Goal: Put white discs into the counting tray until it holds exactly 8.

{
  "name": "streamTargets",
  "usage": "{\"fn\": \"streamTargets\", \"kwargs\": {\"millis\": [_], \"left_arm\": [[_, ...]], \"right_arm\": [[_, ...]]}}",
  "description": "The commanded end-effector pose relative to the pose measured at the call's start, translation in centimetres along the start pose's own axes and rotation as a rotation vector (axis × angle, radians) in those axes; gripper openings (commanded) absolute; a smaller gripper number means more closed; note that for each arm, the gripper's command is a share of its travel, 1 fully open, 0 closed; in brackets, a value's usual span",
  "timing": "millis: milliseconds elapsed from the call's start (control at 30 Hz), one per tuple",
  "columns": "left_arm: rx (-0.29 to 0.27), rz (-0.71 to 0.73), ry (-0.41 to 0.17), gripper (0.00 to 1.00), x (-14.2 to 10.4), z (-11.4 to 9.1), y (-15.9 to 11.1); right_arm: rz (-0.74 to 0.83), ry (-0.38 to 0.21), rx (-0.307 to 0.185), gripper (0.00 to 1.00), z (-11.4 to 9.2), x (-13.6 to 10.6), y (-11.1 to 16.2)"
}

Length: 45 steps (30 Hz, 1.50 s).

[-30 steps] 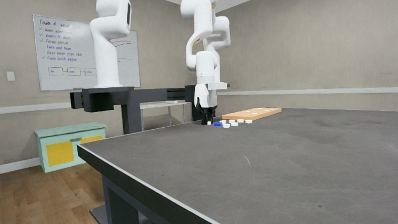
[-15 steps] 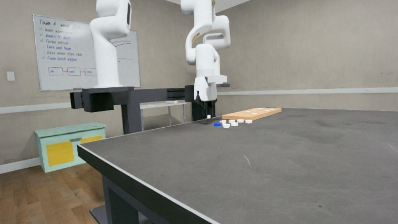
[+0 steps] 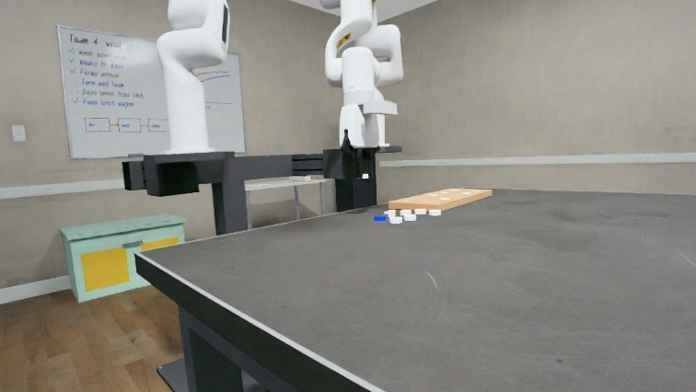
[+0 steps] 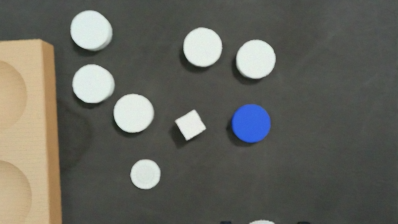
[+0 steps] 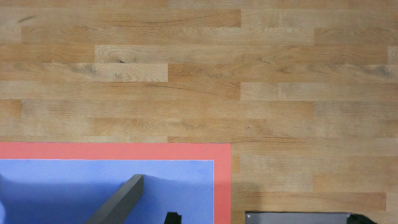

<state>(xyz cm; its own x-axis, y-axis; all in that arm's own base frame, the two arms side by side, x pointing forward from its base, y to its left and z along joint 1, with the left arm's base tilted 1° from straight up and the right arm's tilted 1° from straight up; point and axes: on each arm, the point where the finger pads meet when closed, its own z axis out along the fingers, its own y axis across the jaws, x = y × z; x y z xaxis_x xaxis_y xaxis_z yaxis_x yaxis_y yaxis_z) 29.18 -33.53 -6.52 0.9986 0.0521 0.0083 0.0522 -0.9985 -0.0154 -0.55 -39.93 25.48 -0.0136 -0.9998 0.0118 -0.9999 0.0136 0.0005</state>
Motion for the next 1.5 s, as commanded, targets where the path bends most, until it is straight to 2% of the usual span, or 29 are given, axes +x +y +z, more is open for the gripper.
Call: {"fn": "streamTargets", "kwargs": {"millis": [0, 233, 467, 533, 800, 1033, 1100, 1267, 1467], "left_arm": [[-0.004, 0.000, 0.003, 0.00, 0.5, -0.4, -0.3], [-0.003, 0.000, 0.004, 0.00, 2.7, -0.7, -3.6], [-0.002, -0.001, 0.005, 0.00, 5.9, -1.1, -9.9], [-0.002, -0.001, 0.005, 0.00, 5.9, -1.1, -9.9], [0.000, -0.001, 0.006, 0.00, 8.3, -1.6, -19.2], [0.001, -0.001, 0.005, 0.00, 8.3, -2.0, -26.6], [0.001, -0.001, 0.005, 0.00, 8.3, -2.0, -26.6], [0.001, -0.001, 0.005, 0.00, 7.8, -2.2, -30.4], [0.001, 0.000, 0.005, 0.00, 7.1, -2.3, -32.9]], "right_arm": [[0.000, 0.004, 0.001, 1.00, -0.1, 0.1, 0.0], [0.000, 0.004, 0.001, 1.00, -0.1, 0.1, 0.0], [0.000, 0.004, 0.001, 1.00, -0.1, 0.1, 0.0], [0.000, 0.004, 0.001, 1.00, -0.1, 0.1, 0.0], [0.000, 0.004, 0.001, 1.00, -0.1, 0.1, 0.0], [0.000, 0.004, 0.001, 1.00, -0.1, 0.1, 0.0], [0.000, 0.004, 0.001, 1.00, -0.1, 0.1, 0.0], [0.000, 0.004, 0.001, 1.00, -0.1, 0.1, 0.0], [0.000, 0.004, 0.001, 1.00, -0.1, 0.1, 0.0]]}}
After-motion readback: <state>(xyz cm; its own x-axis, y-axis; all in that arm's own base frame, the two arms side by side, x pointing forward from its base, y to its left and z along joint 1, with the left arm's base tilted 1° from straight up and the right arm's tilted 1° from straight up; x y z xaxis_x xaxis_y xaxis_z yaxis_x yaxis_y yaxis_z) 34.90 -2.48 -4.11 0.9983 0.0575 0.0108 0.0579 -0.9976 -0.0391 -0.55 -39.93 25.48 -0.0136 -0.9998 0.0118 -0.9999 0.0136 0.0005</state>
